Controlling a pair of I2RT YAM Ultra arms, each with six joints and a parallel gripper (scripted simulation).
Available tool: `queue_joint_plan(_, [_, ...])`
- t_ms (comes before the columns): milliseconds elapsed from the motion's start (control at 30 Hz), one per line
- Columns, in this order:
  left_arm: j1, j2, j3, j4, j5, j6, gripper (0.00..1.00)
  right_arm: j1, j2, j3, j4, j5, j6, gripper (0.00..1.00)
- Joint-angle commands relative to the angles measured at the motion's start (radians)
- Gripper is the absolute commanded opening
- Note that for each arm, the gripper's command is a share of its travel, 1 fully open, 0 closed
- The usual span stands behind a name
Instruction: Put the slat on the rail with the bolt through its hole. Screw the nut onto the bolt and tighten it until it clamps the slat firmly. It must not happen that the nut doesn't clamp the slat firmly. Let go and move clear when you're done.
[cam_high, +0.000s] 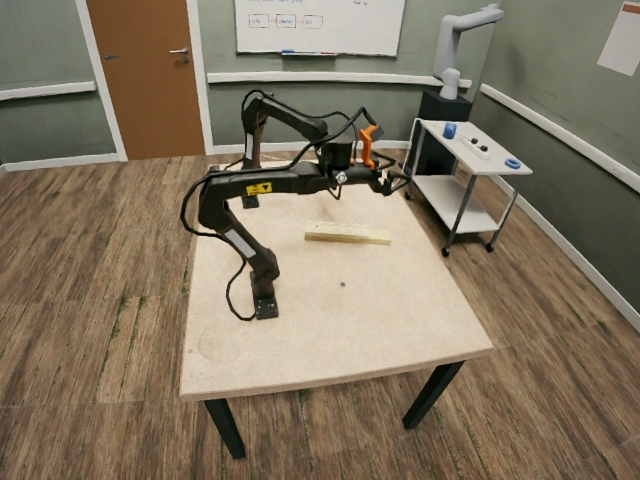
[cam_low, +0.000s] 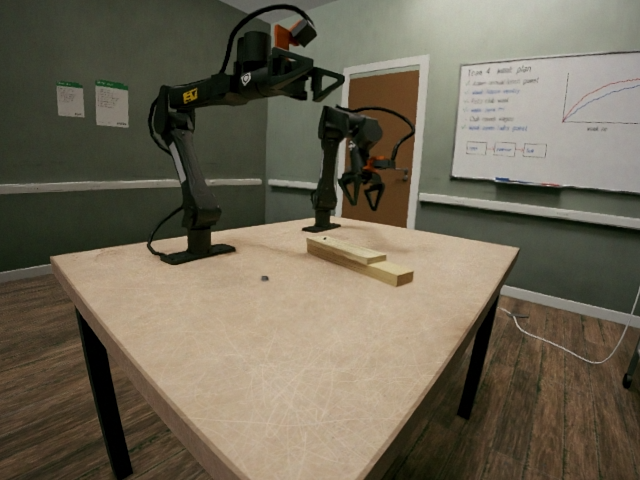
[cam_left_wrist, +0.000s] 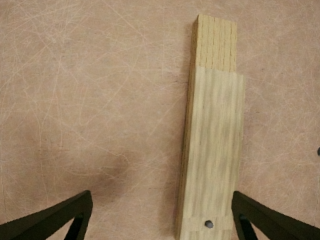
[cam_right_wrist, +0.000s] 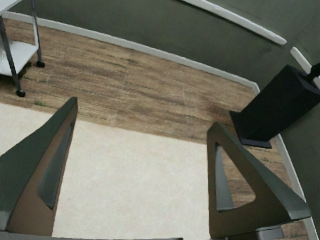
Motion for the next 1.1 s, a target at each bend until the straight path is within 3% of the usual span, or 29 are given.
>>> queue_joint_plan(0, [0.021,-0.049,-0.011,0.081,-0.011,0.045,1.0,-0.001,-0.007,0.006,-0.004,-0.005,0.007,1.0])
queue_joint_plan(1067, [0.466,-0.454,-0.261,0.601,-0.014,0.36,1.0,-0.001,-0.007,0.006,-0.004,-0.005,0.007,1.0])
